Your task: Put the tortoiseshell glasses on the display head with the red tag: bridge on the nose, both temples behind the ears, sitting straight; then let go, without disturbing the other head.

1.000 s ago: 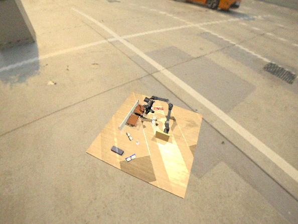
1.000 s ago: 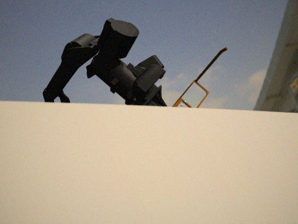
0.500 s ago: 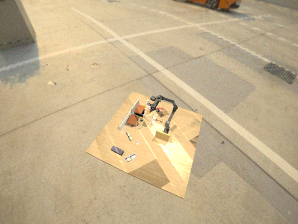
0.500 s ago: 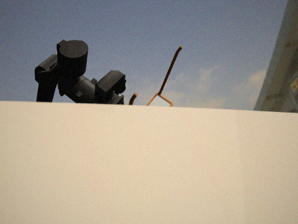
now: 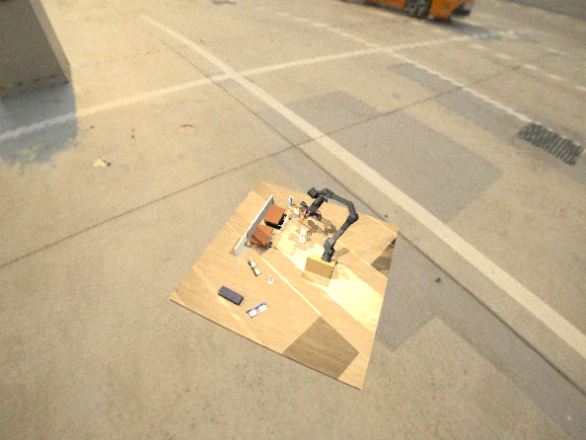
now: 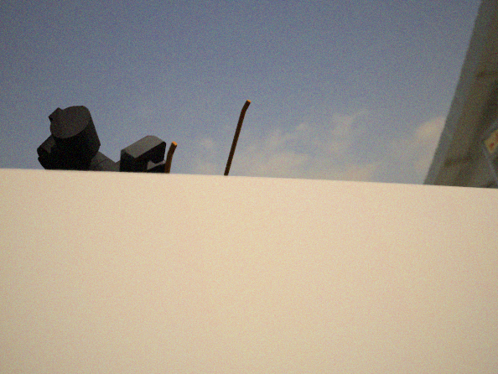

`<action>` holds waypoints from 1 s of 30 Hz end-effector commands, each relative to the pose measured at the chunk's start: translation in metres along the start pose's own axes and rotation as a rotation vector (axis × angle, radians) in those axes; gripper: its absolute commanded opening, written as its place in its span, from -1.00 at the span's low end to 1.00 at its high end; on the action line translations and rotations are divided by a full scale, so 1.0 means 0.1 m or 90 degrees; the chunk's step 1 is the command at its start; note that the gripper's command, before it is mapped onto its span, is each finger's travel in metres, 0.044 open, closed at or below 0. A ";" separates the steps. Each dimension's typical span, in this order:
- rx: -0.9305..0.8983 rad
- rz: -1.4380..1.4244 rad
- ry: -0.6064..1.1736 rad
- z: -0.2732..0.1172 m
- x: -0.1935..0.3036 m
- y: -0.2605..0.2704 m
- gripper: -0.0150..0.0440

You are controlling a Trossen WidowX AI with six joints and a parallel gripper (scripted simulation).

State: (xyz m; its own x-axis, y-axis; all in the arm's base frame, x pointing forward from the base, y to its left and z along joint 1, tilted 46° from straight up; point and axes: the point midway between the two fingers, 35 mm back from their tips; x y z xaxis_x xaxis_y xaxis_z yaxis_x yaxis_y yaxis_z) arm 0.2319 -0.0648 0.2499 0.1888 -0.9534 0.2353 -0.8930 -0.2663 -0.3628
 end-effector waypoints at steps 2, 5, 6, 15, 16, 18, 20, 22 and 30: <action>0.025 -0.055 0.018 -0.11 0.02 0.13 -0.49; 0.038 -0.093 0.033 -0.18 0.03 0.22 -0.49; 0.042 -0.106 0.038 -0.20 0.03 0.25 -0.49; 0.067 -0.223 0.094 -0.36 0.01 0.52 -0.49; 0.069 -0.237 0.101 -0.37 0.01 0.55 -0.49; 0.072 -0.263 0.115 -0.40 0.00 0.61 -0.49; 0.074 -0.290 0.130 -0.43 -0.01 0.67 -0.49; 0.076 -0.317 0.146 -0.45 -0.03 0.72 -0.49; 0.072 -0.405 0.198 -0.51 -0.09 0.89 -0.49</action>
Point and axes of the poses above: the point midway between the two fingers, 35 mm back from their tips, its own z axis out along the fingers, its own y axis across the jaws, x = y × z, and after that the axes turned 8 degrees about -z, right-handed
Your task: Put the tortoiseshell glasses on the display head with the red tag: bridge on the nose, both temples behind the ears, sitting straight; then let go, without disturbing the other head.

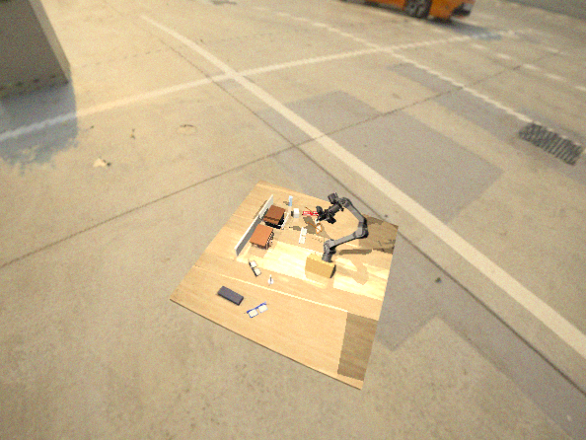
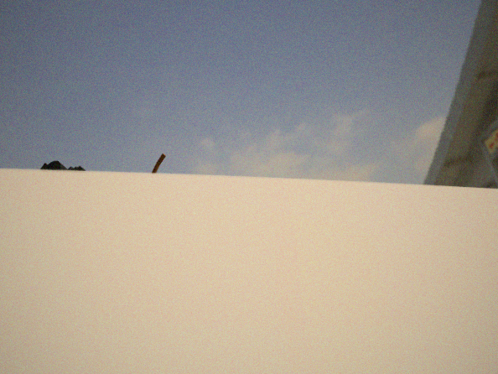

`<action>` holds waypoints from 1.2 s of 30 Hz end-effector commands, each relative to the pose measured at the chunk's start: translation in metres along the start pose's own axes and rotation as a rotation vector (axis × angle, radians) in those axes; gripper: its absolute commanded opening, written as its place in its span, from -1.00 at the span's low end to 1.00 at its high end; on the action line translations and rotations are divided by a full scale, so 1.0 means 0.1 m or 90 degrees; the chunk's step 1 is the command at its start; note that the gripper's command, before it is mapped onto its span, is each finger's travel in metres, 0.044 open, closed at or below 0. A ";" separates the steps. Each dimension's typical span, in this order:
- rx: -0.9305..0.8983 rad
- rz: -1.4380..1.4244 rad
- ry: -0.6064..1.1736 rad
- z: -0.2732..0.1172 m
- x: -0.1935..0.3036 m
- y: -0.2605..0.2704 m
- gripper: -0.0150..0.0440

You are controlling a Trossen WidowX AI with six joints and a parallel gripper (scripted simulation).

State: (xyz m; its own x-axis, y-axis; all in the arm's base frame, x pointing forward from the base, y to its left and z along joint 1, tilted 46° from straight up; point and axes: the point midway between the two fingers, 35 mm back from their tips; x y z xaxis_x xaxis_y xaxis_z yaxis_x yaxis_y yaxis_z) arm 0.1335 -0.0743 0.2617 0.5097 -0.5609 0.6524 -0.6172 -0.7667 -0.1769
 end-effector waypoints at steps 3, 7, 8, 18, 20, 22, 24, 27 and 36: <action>0.000 0.000 0.000 0.00 0.00 0.00 -0.49; 0.000 0.000 0.000 0.00 0.00 0.00 -0.49; 0.000 0.000 0.000 0.00 0.00 0.00 -0.49; 0.000 0.000 0.000 0.00 0.00 0.00 -0.49; 0.000 0.000 0.000 0.00 0.00 0.00 -0.49; 0.000 0.000 0.000 0.00 0.00 0.00 -0.49; 0.000 0.000 0.000 0.00 0.00 0.00 -0.49; -0.001 0.002 -0.002 0.01 0.00 0.00 -0.49; -0.042 0.075 -0.072 0.27 0.01 -0.02 -0.49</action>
Point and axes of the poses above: the point midway between the two fingers, 35 mm back from their tips, its own z axis out along the fingers, its own y axis across the jaws, x = y × z, and after that the axes turned 8 degrees about -z, right-handed
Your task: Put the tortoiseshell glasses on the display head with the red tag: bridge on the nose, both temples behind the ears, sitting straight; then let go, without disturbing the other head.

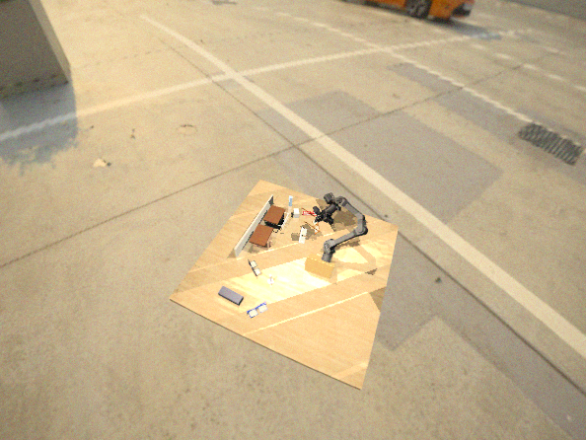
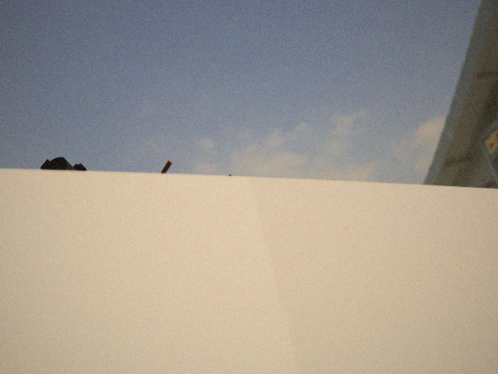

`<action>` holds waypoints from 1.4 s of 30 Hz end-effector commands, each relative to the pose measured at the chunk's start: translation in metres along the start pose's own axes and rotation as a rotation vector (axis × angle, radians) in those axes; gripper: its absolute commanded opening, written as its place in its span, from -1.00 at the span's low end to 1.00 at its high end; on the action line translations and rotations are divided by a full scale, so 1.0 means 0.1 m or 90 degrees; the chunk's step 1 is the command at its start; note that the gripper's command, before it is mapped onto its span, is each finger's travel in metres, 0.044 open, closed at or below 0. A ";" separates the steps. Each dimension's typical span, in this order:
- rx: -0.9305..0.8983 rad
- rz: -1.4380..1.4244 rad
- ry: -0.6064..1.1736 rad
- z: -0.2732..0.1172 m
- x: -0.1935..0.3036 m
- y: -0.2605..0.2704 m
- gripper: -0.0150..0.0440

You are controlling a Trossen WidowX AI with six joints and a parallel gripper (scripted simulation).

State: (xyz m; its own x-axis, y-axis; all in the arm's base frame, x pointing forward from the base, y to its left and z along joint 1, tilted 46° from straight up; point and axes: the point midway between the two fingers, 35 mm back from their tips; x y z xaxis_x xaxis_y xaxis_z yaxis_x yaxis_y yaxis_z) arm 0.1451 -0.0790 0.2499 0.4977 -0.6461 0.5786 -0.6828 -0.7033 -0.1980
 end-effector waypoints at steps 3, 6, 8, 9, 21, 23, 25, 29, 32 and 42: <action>-0.038 0.048 -0.049 0.20 0.01 -0.04 -0.49; -0.063 0.073 -0.070 0.31 0.00 -0.06 -0.49; -0.080 0.089 -0.083 0.38 0.00 -0.08 -0.49; -0.090 0.096 -0.089 0.41 -0.01 -0.09 -0.49; -0.210 0.167 -0.123 0.81 -0.10 -0.24 -0.49; -0.230 0.176 -0.123 0.87 -0.13 -0.27 -0.49; -0.251 0.183 -0.121 0.93 -0.15 -0.30 -0.49; -0.291 0.197 -0.111 1.04 -0.21 -0.36 -0.49; -0.320 0.205 -0.098 1.12 -0.25 -0.40 -0.49; -0.401 0.220 -0.030 1.38 -0.43 -0.57 -0.49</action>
Point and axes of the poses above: the point midway between the two fingers, 35 mm back from their tips, its own z axis out along the fingers, its own y axis across the jaws, x = y × z, and after that the axes turned 8 degrees about -z, right-handed
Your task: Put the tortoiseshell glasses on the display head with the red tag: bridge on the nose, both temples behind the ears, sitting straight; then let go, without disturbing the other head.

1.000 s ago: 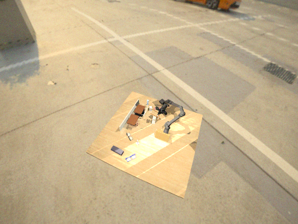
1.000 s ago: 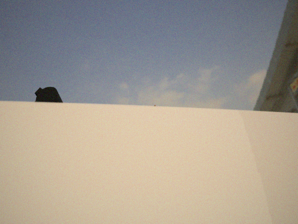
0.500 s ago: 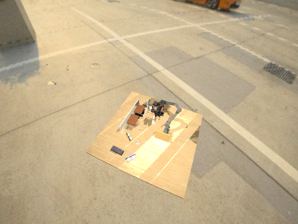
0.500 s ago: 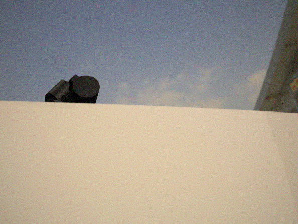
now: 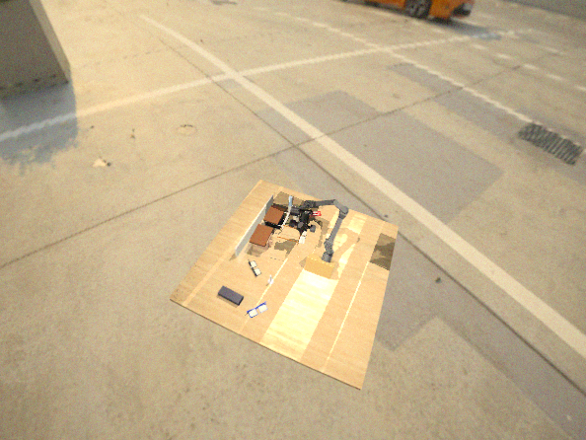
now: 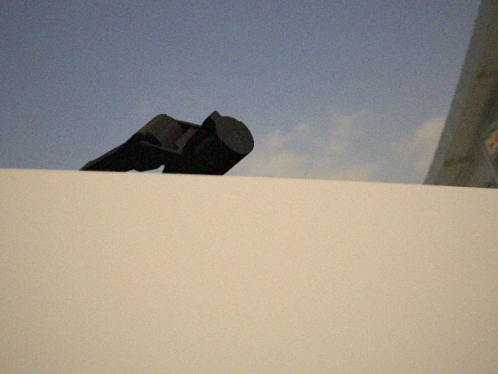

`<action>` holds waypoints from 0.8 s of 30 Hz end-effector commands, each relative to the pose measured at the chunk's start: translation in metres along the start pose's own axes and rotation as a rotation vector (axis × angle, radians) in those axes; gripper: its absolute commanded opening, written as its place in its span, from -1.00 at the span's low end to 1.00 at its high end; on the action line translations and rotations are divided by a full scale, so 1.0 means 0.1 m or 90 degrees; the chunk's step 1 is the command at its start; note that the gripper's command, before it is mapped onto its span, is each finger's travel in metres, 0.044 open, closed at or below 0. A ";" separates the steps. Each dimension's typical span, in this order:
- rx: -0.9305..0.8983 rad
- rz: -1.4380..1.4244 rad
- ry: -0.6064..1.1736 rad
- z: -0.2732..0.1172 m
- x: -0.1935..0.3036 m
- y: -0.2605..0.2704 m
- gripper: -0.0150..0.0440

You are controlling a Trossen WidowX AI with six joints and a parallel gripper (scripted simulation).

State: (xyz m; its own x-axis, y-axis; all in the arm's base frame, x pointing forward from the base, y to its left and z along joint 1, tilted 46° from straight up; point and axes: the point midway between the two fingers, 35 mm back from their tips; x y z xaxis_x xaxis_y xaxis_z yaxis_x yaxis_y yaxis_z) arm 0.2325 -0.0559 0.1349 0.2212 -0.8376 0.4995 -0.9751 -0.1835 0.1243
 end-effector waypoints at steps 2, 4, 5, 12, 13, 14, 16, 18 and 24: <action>-0.024 0.015 0.038 0.07 -0.11 -0.09 -0.49; -0.032 0.022 0.057 0.09 -0.16 -0.13 -0.49; -0.035 0.026 0.067 0.11 -0.19 -0.15 -0.49; -0.044 0.048 0.142 0.18 -0.38 -0.28 -0.49; -0.044 0.051 0.151 0.19 -0.40 -0.29 -0.49; -0.044 0.052 0.157 0.20 -0.42 -0.30 -0.49; -0.044 0.053 0.162 0.21 -0.40 -0.30 -0.49; -0.046 0.053 0.172 0.24 -0.39 -0.29 -0.49; -0.045 0.053 0.170 0.32 -0.37 -0.29 -0.49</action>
State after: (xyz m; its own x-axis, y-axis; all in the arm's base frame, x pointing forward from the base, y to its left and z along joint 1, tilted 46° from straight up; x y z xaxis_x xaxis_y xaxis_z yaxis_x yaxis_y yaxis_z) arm 0.2523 -0.0336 0.0887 0.1385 -0.6839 0.7163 -0.9898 -0.0722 0.1224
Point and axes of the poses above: the point midway between the two fingers, 35 mm back from their tips, its own z axis out along the fingers, its own y axis across the jaws, x = y × z, and after that the axes turned 8 degrees about -z, right-handed
